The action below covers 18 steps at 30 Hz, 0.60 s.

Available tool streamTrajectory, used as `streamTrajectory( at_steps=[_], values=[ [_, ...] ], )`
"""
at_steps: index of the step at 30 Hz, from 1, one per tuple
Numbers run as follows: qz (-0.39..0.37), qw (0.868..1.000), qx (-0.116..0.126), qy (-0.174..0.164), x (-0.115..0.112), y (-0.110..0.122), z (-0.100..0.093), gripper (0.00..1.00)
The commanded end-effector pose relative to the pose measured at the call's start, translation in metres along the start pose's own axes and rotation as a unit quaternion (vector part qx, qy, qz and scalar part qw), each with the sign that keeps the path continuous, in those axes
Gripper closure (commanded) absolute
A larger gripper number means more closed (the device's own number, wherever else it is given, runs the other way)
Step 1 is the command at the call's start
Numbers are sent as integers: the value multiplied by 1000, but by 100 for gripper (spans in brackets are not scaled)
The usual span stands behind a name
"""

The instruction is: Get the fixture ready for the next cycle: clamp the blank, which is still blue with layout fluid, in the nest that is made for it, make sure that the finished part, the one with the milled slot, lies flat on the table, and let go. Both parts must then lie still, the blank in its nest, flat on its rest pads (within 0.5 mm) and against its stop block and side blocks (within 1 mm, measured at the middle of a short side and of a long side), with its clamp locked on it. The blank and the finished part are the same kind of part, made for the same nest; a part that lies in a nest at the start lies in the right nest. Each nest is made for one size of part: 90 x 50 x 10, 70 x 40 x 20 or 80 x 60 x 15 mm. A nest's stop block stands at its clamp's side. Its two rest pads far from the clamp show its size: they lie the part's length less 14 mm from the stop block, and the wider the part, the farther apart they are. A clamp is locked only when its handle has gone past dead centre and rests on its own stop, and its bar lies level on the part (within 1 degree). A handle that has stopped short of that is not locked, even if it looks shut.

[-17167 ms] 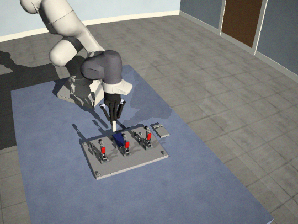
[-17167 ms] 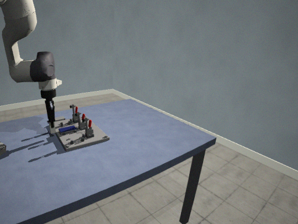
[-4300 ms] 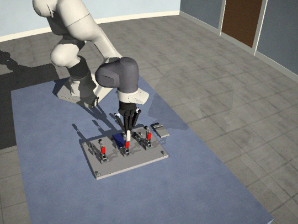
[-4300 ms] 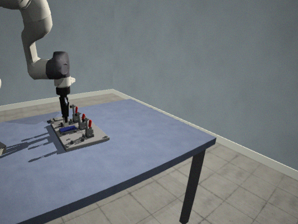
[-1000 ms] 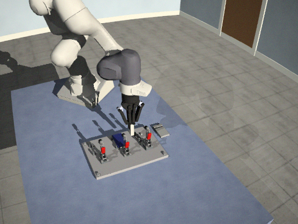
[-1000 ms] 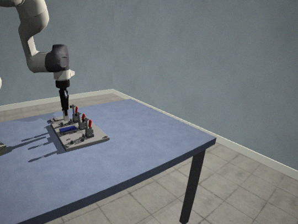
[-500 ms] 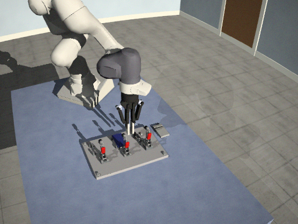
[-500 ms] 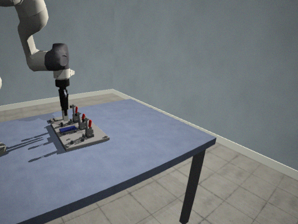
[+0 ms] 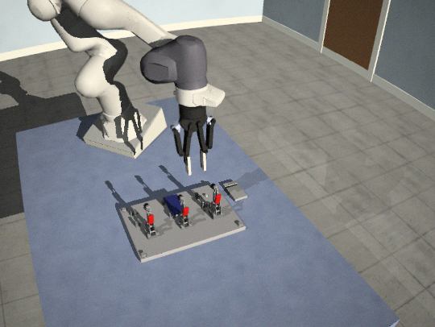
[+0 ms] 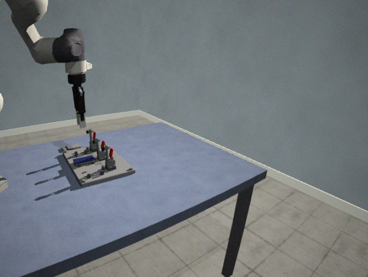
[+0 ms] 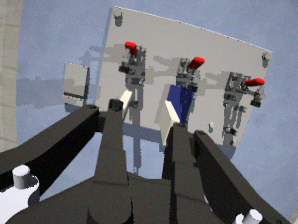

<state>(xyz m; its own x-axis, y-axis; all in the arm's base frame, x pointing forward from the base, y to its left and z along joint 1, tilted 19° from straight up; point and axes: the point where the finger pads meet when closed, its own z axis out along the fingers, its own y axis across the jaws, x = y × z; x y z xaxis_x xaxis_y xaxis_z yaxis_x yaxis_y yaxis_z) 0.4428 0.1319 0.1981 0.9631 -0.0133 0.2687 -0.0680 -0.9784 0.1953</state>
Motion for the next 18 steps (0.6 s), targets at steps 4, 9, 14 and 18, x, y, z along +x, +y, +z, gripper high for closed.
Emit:
streamTrajectory(
  at_steps=[4,9,14,18],
  values=[
    [-11,999,-21,-26,-15,13,-19,72],
    [-11,999,-21,-26,-15,16,-20,72],
    [-11,999,-21,-26,-15,38,-20,72],
    [-11,999,-21,-26,-14,57,-21,72]
  ],
)
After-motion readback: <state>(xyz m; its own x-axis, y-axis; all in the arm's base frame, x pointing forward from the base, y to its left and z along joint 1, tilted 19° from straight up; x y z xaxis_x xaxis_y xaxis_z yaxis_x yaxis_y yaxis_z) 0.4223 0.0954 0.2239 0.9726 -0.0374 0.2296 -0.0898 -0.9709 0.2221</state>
